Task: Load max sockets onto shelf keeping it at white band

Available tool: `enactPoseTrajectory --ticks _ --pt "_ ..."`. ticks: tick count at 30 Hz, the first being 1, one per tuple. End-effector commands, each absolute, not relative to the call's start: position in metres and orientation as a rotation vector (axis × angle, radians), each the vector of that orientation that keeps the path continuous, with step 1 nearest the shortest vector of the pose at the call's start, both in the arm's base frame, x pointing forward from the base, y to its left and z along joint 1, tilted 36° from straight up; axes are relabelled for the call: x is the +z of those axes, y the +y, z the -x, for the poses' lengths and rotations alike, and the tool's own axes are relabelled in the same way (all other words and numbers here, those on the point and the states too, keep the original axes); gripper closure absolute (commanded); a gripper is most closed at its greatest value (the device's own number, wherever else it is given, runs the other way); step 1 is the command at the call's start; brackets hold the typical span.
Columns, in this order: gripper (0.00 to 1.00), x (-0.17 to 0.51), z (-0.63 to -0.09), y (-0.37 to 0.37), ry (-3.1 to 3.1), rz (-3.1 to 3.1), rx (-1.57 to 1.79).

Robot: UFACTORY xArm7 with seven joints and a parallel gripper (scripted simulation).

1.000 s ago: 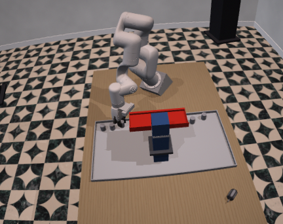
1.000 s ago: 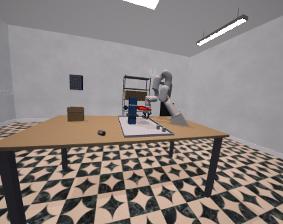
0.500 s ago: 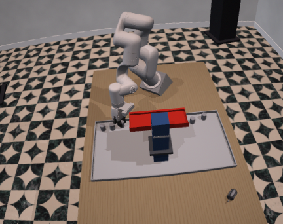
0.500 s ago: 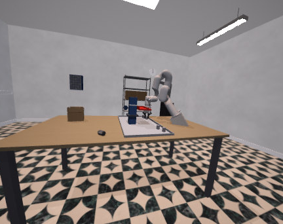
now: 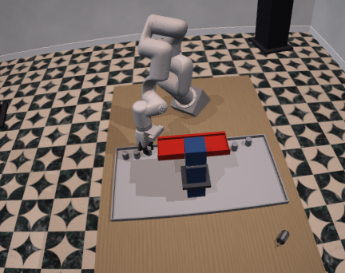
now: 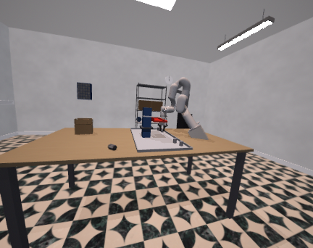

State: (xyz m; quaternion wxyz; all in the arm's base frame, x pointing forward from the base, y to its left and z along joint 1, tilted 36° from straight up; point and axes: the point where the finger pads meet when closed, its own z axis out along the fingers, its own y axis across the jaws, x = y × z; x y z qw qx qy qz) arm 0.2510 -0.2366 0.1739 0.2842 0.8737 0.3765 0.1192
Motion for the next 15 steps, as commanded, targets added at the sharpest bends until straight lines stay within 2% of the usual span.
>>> enactPoseTrajectory --ticks 1,15 --pt "1.0 0.1748 -0.2515 -0.2369 1.007 -2.336 0.32" --pt "1.0 0.178 -0.2499 -0.2353 1.007 -2.336 0.32"
